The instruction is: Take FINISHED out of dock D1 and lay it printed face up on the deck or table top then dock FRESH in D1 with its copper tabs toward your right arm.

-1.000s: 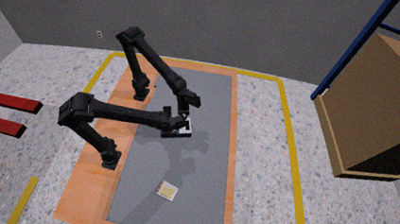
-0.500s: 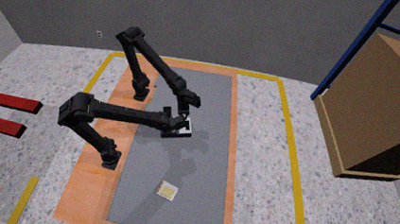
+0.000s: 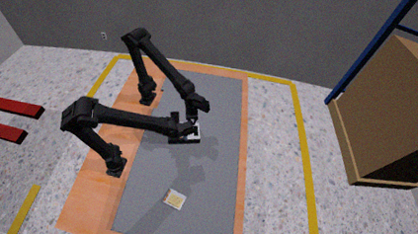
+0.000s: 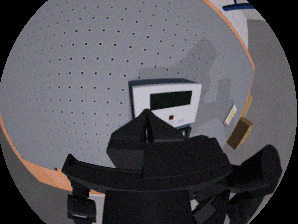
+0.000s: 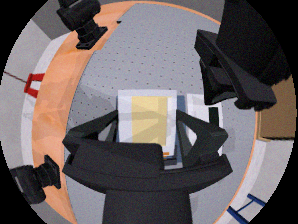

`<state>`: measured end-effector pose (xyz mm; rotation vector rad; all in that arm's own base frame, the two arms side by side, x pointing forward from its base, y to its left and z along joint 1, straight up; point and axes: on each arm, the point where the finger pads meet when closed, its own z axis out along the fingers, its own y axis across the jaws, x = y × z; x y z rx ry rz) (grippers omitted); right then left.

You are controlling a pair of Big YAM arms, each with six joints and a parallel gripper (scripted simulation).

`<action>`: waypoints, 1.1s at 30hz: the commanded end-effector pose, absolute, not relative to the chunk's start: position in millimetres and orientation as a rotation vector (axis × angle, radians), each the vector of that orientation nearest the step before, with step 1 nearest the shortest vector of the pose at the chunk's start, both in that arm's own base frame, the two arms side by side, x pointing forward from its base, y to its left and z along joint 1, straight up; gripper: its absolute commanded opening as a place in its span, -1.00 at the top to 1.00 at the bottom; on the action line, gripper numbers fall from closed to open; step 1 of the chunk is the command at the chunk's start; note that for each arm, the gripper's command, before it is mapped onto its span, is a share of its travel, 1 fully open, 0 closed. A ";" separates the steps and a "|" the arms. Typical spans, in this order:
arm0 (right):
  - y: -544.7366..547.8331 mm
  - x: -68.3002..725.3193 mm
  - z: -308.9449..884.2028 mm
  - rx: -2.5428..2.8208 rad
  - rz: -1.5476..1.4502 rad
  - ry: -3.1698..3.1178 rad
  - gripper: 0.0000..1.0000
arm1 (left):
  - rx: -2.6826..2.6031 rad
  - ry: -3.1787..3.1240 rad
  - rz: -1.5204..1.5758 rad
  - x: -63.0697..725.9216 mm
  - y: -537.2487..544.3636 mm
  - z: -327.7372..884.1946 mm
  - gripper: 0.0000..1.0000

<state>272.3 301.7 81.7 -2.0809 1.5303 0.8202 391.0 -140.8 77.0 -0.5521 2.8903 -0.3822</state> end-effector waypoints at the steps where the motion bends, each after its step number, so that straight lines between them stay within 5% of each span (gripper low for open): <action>1: 295.9 275.2 77.2 -2.084 0.822 1.538 1.00 | -0.592 3.025 -0.272 359.6 -125.8 16.7 1.00; 33: 291.5 276.6 77.2 -2.084 0.822 1.538 1.00 | -0.592 3.025 -0.272 359.6 -125.8 16.7 1.00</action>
